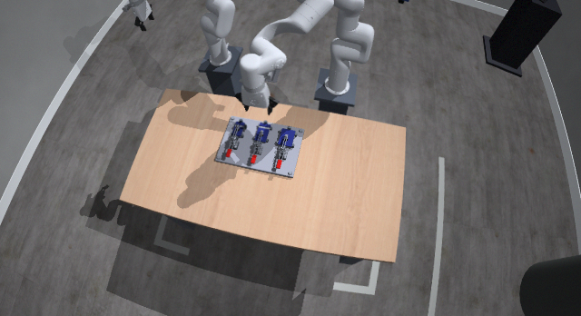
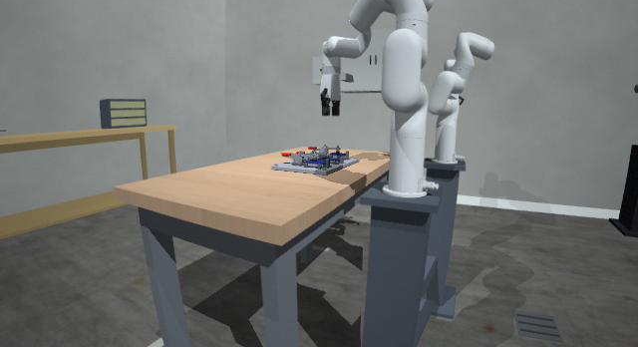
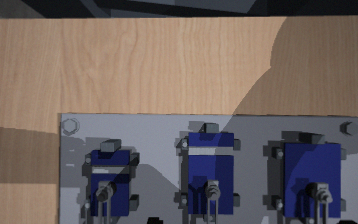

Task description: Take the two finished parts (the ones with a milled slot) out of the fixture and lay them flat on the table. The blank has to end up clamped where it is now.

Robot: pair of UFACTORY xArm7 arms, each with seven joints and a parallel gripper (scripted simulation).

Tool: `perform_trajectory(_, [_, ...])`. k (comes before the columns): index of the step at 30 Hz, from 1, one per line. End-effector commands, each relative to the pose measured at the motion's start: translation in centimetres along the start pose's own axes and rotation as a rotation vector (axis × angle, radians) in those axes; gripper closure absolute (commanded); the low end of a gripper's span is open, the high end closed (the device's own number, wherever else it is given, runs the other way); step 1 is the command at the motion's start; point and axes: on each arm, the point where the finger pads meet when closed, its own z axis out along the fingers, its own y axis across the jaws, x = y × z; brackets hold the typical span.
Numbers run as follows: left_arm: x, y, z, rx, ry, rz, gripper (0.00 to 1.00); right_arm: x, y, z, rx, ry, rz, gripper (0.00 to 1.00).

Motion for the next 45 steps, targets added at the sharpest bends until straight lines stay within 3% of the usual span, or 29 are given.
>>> perform_trajectory(1, [-0.09, -0.07, -0.15, 0.002, -0.004, 0.0, 0.0, 0.1, -0.02, -0.13, 0.001, 0.004, 0.0, 0.0])
perform_trajectory(9, [-0.09, -0.07, -0.15, 0.002, -0.004, 0.0, 0.0, 0.1, -0.02, -0.13, 0.001, 0.004, 0.0, 0.0])
perform_trajectory(10, [-0.09, -0.07, -0.15, 0.002, -0.004, 0.0, 0.52, 0.1, -0.02, -0.13, 0.001, 0.004, 0.0, 0.0])
perform_trajectory(45, [-0.09, -0.07, -0.15, 0.002, -0.004, 0.0, 0.52, 0.1, -0.02, -0.13, 0.001, 0.004, 0.0, 0.0])
